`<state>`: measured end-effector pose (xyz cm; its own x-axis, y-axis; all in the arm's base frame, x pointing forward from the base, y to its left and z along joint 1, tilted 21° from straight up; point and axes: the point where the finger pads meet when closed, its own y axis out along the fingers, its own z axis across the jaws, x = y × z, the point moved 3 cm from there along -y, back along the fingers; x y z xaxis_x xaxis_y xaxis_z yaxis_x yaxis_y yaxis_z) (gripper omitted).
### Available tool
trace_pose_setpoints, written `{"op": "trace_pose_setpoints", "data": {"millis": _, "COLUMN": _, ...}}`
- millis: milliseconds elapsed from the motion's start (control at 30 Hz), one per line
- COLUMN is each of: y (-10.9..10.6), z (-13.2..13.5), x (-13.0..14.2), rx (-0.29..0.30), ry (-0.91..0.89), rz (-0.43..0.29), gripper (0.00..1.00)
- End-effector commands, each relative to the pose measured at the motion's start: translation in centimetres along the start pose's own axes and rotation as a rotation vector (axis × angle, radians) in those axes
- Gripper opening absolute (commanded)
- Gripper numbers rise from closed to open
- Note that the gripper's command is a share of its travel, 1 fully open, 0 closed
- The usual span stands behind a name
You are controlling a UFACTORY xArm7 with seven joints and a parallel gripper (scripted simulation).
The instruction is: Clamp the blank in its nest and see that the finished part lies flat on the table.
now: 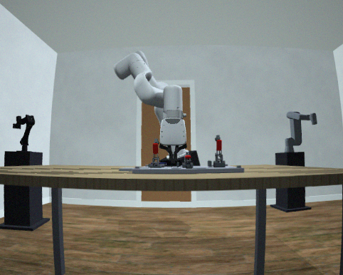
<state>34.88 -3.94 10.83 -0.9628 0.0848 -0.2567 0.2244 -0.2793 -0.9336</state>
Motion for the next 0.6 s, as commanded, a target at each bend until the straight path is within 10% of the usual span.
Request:
{"op": "trace_pose_setpoints", "data": {"millis": 0, "y": -0.04, "z": -0.03, "x": -0.09, "rx": -0.001, "ry": 0.0, "rz": 0.003, "gripper": 0.0}}
{"op": "trace_pose_setpoints", "data": {"millis": 567, "y": 0.41, "z": -0.06, "x": -0.21, "rx": -0.001, "ry": 0.0, "rz": 0.003, "gripper": 0.0}}
